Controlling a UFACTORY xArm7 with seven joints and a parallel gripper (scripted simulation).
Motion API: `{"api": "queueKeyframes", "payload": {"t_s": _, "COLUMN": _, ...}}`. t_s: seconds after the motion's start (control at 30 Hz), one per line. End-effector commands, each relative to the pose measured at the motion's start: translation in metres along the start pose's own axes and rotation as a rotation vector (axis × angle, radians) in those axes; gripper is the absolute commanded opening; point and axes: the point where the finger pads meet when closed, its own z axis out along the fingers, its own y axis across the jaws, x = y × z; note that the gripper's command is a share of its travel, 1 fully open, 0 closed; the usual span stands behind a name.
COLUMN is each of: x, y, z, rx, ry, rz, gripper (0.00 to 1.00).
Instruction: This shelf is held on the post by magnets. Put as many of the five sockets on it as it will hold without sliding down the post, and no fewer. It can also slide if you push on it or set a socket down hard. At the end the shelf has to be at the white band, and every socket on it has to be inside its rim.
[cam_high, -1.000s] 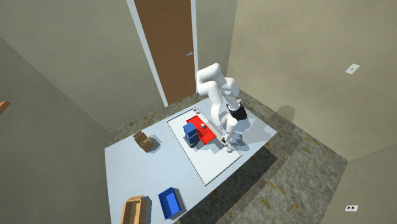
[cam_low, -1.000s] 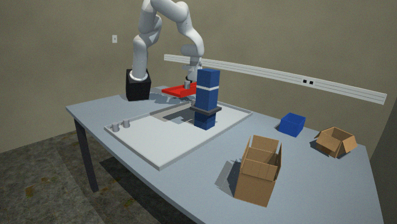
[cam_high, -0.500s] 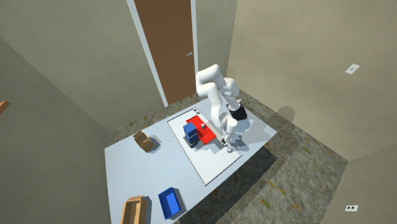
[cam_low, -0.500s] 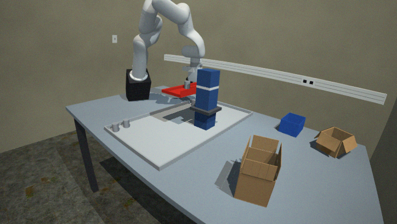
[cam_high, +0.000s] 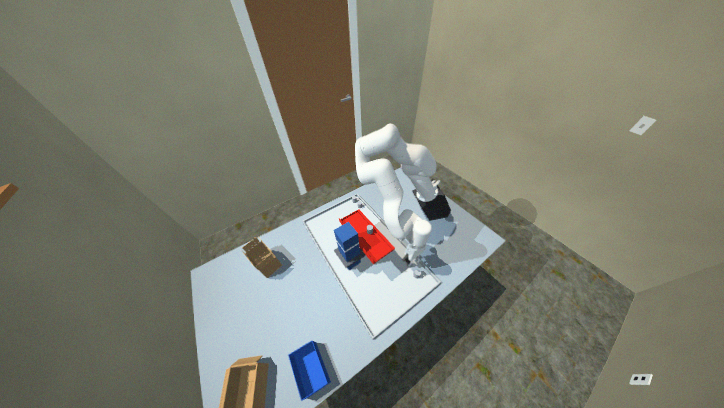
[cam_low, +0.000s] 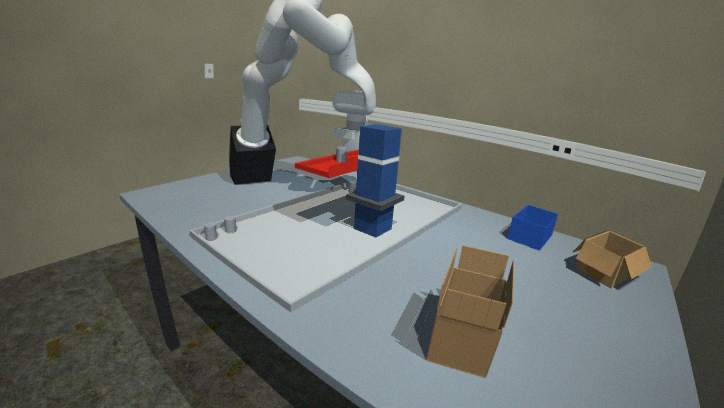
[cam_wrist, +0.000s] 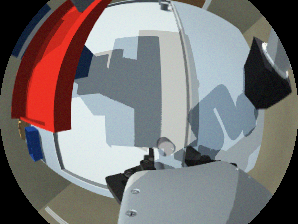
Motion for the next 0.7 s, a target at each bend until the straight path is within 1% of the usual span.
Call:
{"api": "queueKeyframes", "payload": {"t_s": 0.0, "x": -0.002, "y": -0.001, "z": 0.002, "rx": 0.005, "ry": -0.003, "rz": 0.0, "gripper": 0.61}}
{"api": "queueKeyframes", "payload": {"t_s": 0.23, "x": -0.002, "y": -0.001, "z": 0.005, "rx": 0.005, "ry": -0.003, "rz": 0.0, "gripper": 0.61}}
{"api": "queueKeyframes", "payload": {"t_s": 0.37, "x": -0.002, "y": -0.001, "z": 0.014, "rx": 0.005, "ry": -0.003, "rz": 0.0, "gripper": 0.61}}
{"api": "queueKeyframes", "payload": {"t_s": 0.43, "x": -0.002, "y": -0.001, "z": 0.014, "rx": 0.005, "ry": -0.003, "rz": 0.0, "gripper": 0.61}}
{"api": "queueKeyframes", "payload": {"t_s": 0.67, "x": -0.002, "y": -0.002, "z": 0.031, "rx": 0.005, "ry": -0.003, "rz": 0.0, "gripper": 0.61}}
